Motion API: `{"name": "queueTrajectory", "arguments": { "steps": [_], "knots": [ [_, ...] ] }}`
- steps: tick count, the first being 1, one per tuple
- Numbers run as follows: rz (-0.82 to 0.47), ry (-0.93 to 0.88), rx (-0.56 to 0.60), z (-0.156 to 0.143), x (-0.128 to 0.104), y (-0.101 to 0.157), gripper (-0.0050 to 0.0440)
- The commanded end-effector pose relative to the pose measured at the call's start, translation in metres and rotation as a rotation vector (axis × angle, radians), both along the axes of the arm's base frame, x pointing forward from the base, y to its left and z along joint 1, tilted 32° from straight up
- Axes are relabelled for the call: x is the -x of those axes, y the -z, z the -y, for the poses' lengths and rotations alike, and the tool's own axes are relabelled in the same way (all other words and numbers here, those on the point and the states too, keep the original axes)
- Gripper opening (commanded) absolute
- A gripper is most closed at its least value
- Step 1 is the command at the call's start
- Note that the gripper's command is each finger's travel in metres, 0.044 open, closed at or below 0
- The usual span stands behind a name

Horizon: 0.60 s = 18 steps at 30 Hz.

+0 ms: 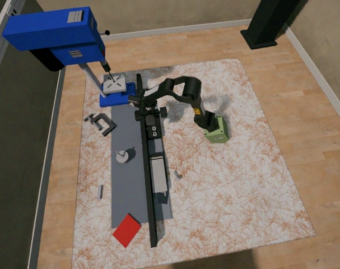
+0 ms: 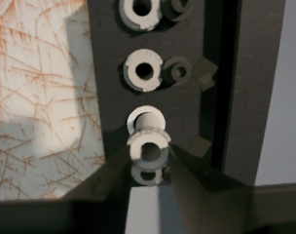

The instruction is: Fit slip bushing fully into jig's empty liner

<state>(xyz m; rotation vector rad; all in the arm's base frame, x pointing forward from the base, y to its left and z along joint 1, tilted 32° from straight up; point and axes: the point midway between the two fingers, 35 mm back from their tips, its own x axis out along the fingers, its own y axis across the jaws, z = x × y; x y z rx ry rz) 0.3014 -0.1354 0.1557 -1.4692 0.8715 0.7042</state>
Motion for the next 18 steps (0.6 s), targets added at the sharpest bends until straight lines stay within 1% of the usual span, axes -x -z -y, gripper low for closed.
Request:
{"name": "queueTrajectory", "arguments": {
  "steps": [1, 5, 6, 7, 9, 18],
  "knots": [
    [0.001, 0.001, 0.004, 0.003, -0.001, 0.000, -0.0050],
    [-0.001, 0.001, 0.003, 0.003, -0.001, 0.000, -0.0050],
    [0.024, 0.000, 0.013, 0.001, 0.000, -0.010, -0.0050],
    [0.032, 0.000, 0.019, 0.001, 0.001, -0.015, -0.0050],
    [0.029, 0.000, 0.019, 0.001, 0.003, -0.018, -0.0050],
    [0.029, 0.000, 0.017, 0.000, 0.004, -0.021, -0.0050]
  ]
}}
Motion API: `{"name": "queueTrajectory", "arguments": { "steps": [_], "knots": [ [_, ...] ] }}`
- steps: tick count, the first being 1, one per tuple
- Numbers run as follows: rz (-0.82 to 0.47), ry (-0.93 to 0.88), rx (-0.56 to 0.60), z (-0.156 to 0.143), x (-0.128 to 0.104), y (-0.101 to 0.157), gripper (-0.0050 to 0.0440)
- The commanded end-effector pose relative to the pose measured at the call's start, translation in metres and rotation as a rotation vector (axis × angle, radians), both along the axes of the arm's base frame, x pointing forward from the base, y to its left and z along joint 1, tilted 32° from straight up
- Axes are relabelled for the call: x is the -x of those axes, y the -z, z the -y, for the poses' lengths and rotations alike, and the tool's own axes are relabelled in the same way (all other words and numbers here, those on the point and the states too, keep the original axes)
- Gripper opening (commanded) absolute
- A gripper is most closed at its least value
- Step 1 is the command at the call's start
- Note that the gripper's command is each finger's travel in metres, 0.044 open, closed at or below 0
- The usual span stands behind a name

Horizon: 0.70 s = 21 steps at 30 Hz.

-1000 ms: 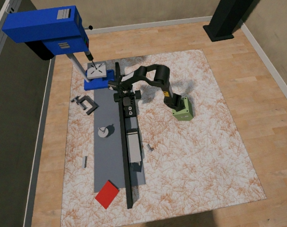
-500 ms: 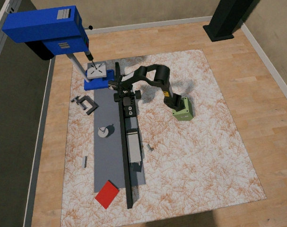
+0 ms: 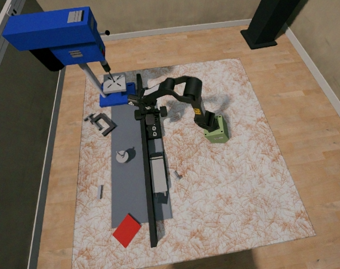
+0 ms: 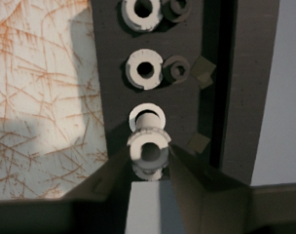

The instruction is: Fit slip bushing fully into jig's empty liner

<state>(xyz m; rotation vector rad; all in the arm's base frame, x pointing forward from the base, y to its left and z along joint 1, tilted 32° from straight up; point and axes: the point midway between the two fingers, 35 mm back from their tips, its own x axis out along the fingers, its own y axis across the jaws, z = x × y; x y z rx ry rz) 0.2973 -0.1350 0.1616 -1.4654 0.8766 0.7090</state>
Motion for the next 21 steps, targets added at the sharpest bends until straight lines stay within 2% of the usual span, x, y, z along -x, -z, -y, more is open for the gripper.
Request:
{"name": "queueTrajectory", "arguments": {
  "steps": [1, 3, 9, 21],
  "knots": [
    [0.036, -0.002, 0.019, 0.001, 0.000, -0.015, -0.0050],
    [0.012, -0.002, 0.006, -0.001, 0.002, -0.005, -0.0050],
    [0.005, -0.001, 0.002, -0.001, 0.001, -0.001, -0.0050],
    [0.018, -0.001, 0.009, 0.001, -0.004, -0.007, -0.0050]
  ]
}}
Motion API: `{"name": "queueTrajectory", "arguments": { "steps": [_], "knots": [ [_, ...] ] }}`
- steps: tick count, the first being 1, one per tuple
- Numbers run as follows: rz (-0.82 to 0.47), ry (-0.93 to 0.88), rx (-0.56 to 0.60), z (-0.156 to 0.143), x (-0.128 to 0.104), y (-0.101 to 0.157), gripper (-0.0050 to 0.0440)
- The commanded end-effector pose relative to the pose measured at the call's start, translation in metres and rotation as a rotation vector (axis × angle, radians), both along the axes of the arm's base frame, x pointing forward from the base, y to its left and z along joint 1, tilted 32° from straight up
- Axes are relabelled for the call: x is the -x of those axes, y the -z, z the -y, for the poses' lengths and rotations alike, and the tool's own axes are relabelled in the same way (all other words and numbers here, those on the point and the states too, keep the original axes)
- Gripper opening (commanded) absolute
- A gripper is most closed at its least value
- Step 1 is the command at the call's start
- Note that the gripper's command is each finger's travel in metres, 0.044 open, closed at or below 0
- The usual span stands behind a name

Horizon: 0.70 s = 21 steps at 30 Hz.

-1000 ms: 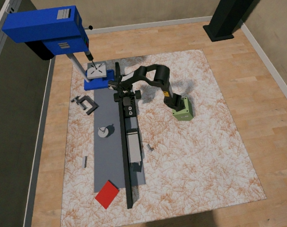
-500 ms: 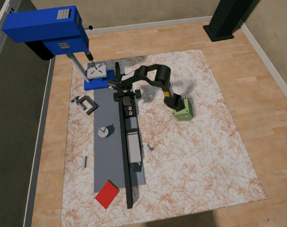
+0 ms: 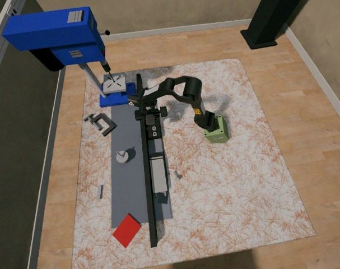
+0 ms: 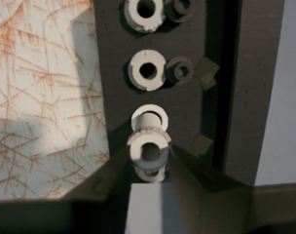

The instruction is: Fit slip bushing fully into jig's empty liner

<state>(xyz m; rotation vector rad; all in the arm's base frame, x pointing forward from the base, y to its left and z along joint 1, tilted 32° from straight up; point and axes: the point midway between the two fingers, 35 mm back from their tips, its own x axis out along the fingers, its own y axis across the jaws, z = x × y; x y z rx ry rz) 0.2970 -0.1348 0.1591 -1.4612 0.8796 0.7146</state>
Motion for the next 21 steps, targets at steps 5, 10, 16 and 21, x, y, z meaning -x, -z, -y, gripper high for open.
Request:
{"name": "queueTrajectory", "arguments": {
  "steps": [5, 10, 16, 21],
  "knots": [
    [0.023, 0.000, 0.012, 0.0005, -0.0018, -0.0084, -0.0050],
    [0.023, 0.000, 0.012, 0.0004, -0.0020, -0.0083, -0.0050],
    [0.023, 0.000, 0.012, 0.0004, -0.0021, -0.0083, -0.0050],
    [0.023, 0.000, 0.012, 0.0003, -0.0023, -0.0082, -0.0050]
  ]
}}
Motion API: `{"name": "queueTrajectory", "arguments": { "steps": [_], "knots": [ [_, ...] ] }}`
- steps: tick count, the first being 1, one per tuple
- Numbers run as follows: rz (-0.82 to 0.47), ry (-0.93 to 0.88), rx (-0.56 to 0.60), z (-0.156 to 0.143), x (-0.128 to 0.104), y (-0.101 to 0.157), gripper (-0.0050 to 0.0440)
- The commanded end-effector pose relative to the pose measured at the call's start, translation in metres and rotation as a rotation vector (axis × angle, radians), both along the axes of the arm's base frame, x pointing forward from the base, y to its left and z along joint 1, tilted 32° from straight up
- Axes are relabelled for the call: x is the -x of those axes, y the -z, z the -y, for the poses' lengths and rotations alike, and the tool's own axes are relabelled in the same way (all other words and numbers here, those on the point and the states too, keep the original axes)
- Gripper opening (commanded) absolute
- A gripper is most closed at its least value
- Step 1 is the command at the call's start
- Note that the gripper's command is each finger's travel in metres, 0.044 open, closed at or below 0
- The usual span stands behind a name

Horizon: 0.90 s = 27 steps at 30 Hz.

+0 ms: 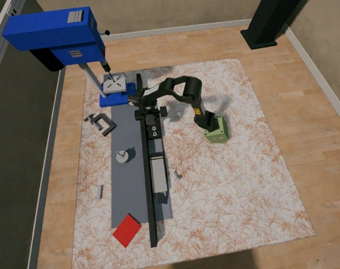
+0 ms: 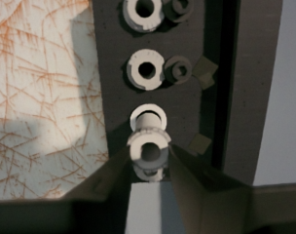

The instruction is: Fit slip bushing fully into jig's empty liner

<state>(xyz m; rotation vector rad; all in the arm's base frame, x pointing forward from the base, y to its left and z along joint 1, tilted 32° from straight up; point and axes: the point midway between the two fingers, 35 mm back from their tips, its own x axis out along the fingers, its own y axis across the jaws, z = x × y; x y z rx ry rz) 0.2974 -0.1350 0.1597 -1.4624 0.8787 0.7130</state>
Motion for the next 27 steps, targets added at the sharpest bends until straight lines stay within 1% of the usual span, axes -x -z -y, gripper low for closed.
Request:
{"name": "queueTrajectory", "arguments": {
  "steps": [1, 10, 11, 27],
  "knots": [
    [0.021, 0.000, 0.011, 0.0001, -0.0019, -0.0076, -0.0050],
    [0.019, 0.001, 0.010, 0.0006, -0.0050, -0.0071, -0.0050],
    [0.021, 0.000, 0.011, -0.0001, -0.0021, -0.0076, -0.0050],
    [0.017, -0.002, 0.010, 0.0011, 0.0006, -0.0051, -0.0050]
  ]
}}
